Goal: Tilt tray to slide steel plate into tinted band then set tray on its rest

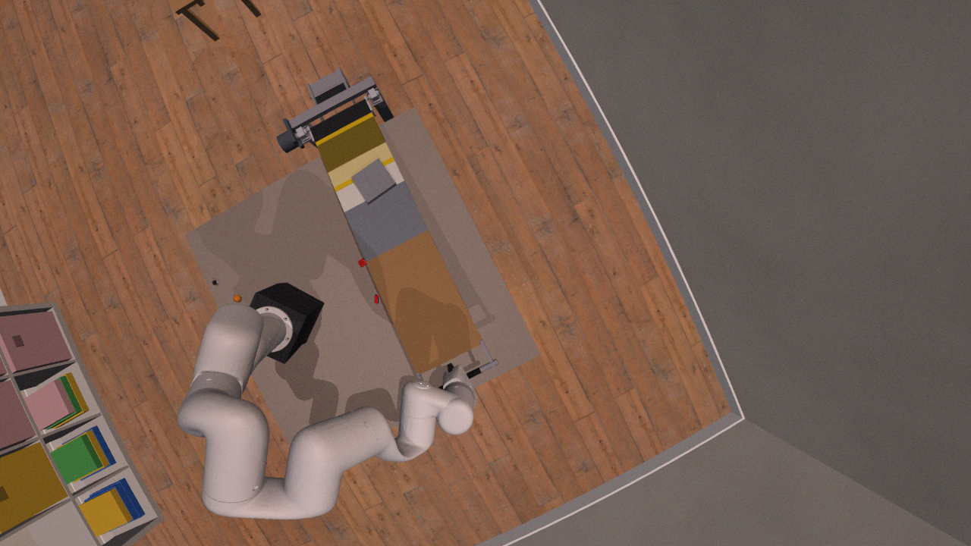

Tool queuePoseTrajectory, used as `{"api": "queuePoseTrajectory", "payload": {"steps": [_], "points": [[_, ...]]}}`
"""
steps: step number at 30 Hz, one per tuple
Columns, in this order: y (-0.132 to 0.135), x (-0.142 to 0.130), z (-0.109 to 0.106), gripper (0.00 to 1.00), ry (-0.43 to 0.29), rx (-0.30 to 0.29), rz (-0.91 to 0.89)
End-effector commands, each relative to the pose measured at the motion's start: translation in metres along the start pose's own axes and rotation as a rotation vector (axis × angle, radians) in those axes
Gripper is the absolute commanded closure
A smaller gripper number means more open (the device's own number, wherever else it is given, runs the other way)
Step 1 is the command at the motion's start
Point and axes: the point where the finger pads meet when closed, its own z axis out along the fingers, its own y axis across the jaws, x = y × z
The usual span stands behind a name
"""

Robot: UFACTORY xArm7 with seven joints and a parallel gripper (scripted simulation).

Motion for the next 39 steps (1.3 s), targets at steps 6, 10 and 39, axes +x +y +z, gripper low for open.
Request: {"api": "queuePoseTrajectory", "payload": {"steps": [6,10,39], "points": [[-0.001,-0.001,-0.004,1.00,-0.003,0.003,0.000],[0.008,-0.001,-0.042,1.00,-0.003,0.003,0.000],[0.000,-0.001,-0.008,1.00,-0.003,0.003,0.000]]}}
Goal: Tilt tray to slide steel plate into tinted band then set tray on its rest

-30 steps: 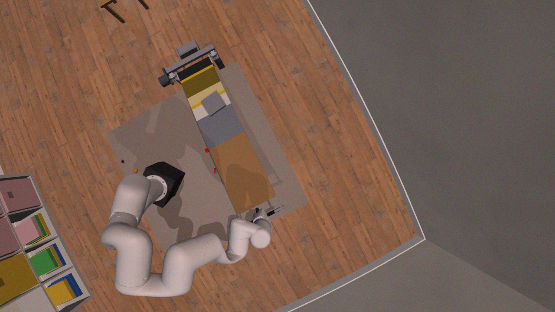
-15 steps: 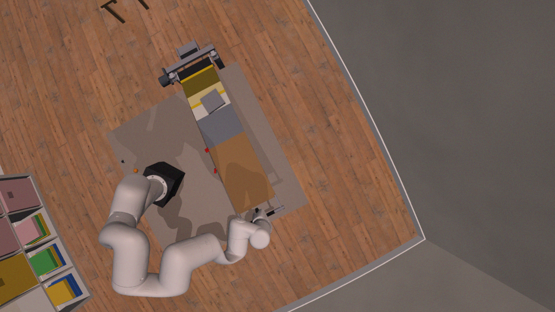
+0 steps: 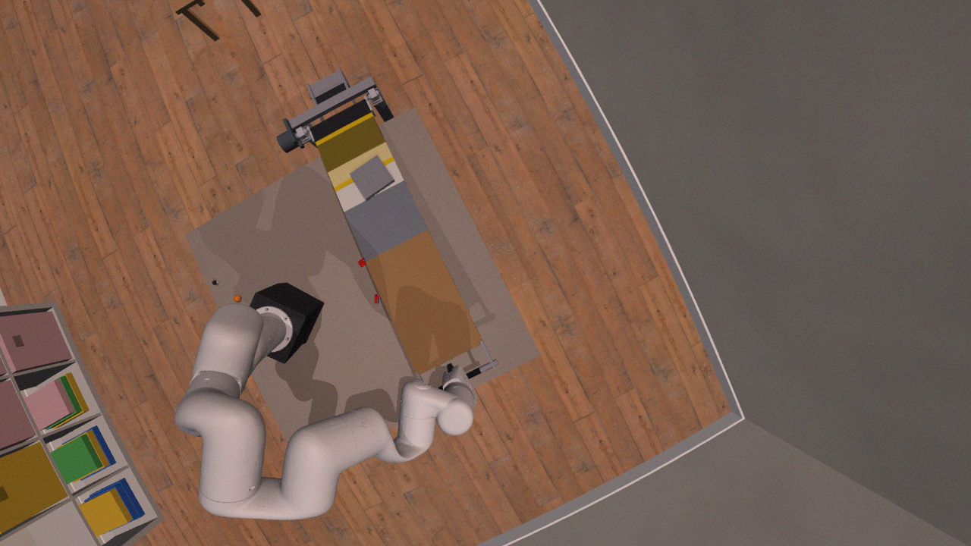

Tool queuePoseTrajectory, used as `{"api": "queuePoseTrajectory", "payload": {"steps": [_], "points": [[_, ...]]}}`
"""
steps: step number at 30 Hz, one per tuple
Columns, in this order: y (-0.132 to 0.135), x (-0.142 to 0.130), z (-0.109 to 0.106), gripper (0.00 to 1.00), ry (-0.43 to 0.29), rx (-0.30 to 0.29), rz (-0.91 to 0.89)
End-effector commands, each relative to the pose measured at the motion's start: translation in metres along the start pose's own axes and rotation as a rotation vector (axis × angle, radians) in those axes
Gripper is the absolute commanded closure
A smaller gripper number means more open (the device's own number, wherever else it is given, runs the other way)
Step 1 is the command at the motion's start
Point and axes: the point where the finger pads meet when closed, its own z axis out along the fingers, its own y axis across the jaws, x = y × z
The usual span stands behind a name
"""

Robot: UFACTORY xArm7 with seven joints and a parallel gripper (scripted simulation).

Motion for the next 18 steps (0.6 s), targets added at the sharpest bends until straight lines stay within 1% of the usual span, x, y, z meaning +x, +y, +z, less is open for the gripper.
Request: {"api": "queuePoseTrajectory", "payload": {"steps": [1,2,3,4,6,7,8,9,10,12,13,14,18], "points": [[-0.001,-0.001,-0.002,1.00,-0.003,0.003,0.000],[-0.001,-0.001,-0.002,1.00,-0.003,0.003,0.000],[0.001,-0.001,-0.011,1.00,-0.003,0.003,0.000],[0.004,-0.001,-0.024,1.00,-0.003,0.003,0.000],[0.013,-0.001,-0.059,1.00,-0.003,0.003,0.000],[0.017,-0.001,-0.072,1.00,-0.003,0.003,0.000],[0.018,-0.001,-0.077,1.00,-0.003,0.003,0.000],[0.017,-0.001,-0.072,1.00,-0.003,0.003,0.000],[0.013,-0.001,-0.059,1.00,-0.003,0.003,0.000],[0.004,-0.001,-0.024,1.00,-0.003,0.003,0.000],[0.001,-0.001,-0.011,1.00,-0.003,0.003,0.000],[0.000,-0.001,-0.006,1.00,-0.003,0.003,0.000],[0.000,-0.001,-0.006,1.00,-0.003,0.003,0.000]]}}
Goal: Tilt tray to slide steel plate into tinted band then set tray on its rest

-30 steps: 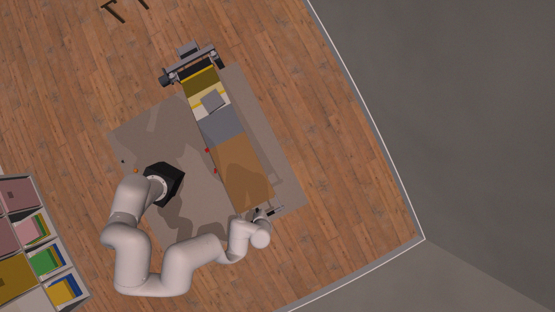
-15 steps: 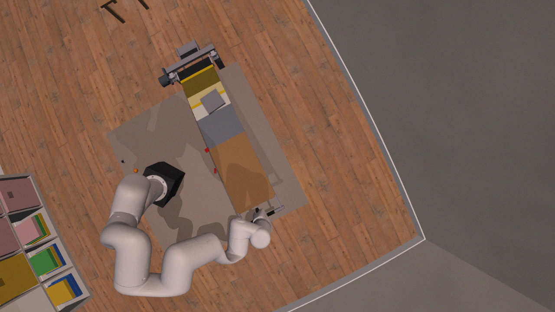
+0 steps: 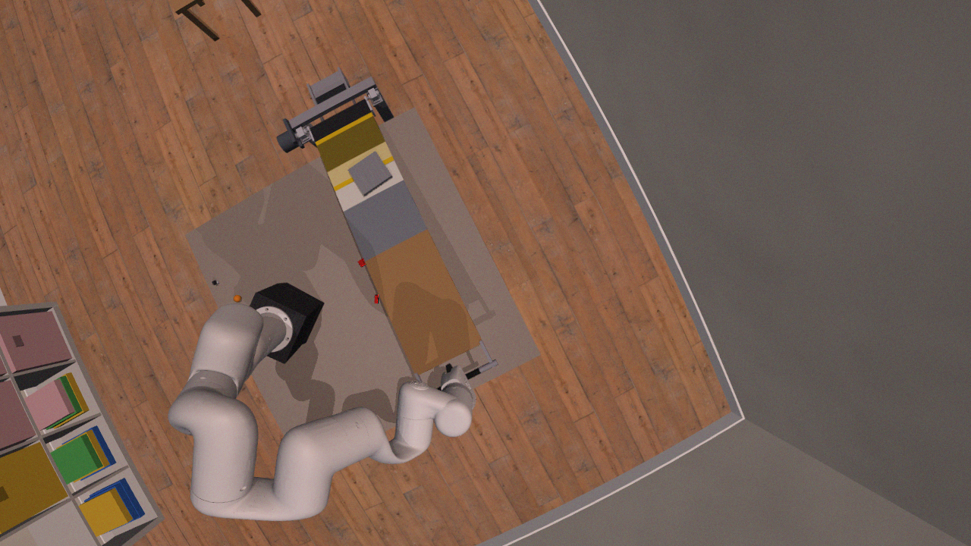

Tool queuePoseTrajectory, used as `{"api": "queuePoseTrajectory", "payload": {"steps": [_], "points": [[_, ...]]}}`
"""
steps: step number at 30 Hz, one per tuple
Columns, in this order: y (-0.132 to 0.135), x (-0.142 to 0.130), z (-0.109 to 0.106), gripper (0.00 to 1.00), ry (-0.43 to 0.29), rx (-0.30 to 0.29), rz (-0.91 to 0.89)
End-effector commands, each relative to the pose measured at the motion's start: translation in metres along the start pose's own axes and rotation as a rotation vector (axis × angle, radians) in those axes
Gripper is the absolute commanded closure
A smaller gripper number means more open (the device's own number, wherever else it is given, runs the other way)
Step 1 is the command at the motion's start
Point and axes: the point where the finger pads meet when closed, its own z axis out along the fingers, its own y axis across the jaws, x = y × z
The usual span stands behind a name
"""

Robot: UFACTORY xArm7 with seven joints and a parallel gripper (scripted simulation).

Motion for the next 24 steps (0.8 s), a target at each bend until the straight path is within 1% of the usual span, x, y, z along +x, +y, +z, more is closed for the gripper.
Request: {"api": "queuePoseTrajectory", "payload": {"steps": [1,2,16,18,19,24], "points": [[-0.003,-0.002,0.006,1.00,0.003,0.000,0.000],[-0.004,-0.002,0.011,1.00,0.003,0.000,0.000],[-0.005,-0.002,0.018,1.00,0.003,0.000,0.000],[-0.005,-0.002,0.018,1.00,0.003,0.000,0.000],[-0.005,-0.002,0.015,1.00,0.003,0.000,0.000],[-0.005,-0.002,0.016,1.00,0.003,0.000,0.000]]}}
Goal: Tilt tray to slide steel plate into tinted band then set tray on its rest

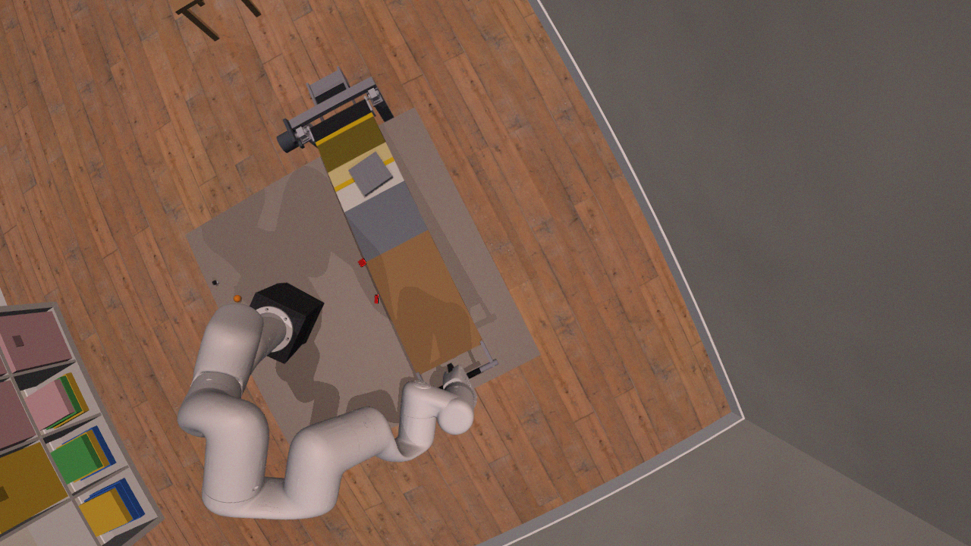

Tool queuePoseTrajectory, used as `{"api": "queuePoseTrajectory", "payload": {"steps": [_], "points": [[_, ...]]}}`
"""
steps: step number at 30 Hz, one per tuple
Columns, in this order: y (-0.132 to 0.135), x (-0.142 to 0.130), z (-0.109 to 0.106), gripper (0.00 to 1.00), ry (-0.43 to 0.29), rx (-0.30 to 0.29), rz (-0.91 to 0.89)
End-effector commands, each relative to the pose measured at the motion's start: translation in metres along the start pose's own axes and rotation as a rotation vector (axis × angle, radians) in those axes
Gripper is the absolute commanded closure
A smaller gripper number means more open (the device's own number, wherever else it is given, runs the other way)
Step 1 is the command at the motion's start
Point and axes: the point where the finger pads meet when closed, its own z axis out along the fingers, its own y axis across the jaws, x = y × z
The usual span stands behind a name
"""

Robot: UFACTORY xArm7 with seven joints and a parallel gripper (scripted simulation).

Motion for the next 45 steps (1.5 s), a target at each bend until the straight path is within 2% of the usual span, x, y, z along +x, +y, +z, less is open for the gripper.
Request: {"api": "queuePoseTrajectory", "payload": {"steps": [1,11,13,16,17,18,21,22,23,45], "points": [[-0.001,-0.001,-0.001,1.00,-0.003,0.003,0.000],[-0.001,-0.001,-0.001,1.00,-0.003,0.003,0.000],[0.003,-0.001,-0.022,1.00,-0.003,0.003,0.000],[0.016,-0.001,-0.072,1.00,-0.003,0.003,0.000],[0.018,-0.001,-0.077,1.00,-0.003,0.003,0.000],[0.016,-0.001,-0.072,1.00,-0.003,0.003,0.000],[0.003,-0.001,-0.022,1.00,-0.003,0.003,0.000],[0.000,-0.001,-0.008,1.00,-0.003,0.003,0.000],[-0.001,-0.001,-0.003,1.00,-0.003,0.003,0.000],[-0.003,-0.001,0.009,1.00,-0.003,0.003,0.000]]}}
